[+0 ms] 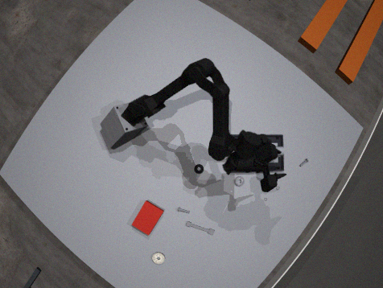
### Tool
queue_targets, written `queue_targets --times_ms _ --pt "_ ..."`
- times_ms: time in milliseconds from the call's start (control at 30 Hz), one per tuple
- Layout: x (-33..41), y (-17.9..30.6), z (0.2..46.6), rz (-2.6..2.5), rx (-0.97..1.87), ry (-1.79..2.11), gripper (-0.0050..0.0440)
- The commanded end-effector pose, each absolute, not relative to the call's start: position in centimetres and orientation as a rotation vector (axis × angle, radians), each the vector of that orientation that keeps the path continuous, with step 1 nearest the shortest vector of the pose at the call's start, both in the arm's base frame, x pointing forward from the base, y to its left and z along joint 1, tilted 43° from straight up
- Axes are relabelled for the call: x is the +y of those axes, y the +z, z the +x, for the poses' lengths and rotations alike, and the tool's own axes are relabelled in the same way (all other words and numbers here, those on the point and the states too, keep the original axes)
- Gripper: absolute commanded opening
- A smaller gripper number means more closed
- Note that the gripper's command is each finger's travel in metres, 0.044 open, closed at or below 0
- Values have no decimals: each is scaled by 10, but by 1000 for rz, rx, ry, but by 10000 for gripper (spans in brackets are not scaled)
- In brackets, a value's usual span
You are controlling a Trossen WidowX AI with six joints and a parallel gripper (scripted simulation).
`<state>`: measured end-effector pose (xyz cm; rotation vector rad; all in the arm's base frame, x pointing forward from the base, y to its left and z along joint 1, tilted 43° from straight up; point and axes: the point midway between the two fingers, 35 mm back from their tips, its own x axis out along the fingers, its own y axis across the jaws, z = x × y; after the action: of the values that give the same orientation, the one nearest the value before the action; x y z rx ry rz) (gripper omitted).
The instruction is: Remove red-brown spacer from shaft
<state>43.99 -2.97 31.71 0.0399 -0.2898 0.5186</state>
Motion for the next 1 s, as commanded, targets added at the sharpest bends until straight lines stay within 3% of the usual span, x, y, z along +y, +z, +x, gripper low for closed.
queue_targets --times_ms 0,533,600,967 --pt "-30 327 437 28 -312 517 400" --pt "-30 327 437 28 -312 517 400" --pt "-32 330 439 15 -305 508 440" --pt "-52 308 462 -53 -57 435 440"
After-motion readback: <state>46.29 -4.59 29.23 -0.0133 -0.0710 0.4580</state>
